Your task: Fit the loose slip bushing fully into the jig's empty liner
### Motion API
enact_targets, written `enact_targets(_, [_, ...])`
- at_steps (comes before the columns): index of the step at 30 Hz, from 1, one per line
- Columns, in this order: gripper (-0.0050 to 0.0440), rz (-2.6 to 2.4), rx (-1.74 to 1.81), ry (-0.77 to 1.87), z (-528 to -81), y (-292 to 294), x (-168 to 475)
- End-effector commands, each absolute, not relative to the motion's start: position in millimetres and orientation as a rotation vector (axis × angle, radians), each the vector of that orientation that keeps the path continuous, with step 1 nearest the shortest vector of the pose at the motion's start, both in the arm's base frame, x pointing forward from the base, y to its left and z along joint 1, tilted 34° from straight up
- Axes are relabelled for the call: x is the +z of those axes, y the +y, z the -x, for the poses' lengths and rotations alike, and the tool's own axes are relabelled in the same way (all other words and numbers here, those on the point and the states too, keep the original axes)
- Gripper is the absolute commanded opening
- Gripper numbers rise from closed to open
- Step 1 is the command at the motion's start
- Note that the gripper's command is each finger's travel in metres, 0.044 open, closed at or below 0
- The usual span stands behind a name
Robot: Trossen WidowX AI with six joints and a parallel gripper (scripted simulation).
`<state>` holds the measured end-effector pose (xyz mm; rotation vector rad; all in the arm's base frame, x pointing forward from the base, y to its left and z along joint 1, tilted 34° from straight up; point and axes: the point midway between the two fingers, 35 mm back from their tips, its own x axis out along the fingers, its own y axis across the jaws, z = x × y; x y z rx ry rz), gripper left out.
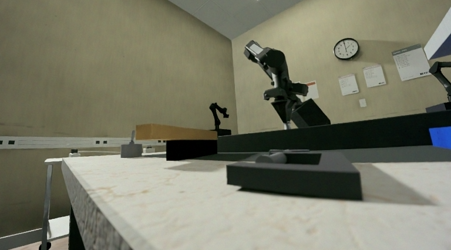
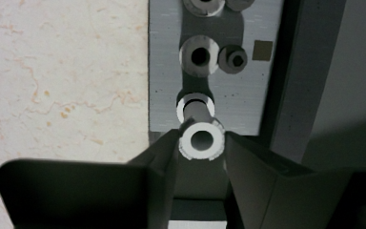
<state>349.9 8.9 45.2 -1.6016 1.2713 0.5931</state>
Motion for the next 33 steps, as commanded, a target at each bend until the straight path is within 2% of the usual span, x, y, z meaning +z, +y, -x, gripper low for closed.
enact_targets(1, [-0.005, 1.602, 0.577, 1.249, -353.3, 11.5, 52.5])
enact_targets(33, [-0.005, 1.603, 0.576, 1.25, -352.9, 12.2, 51.9])
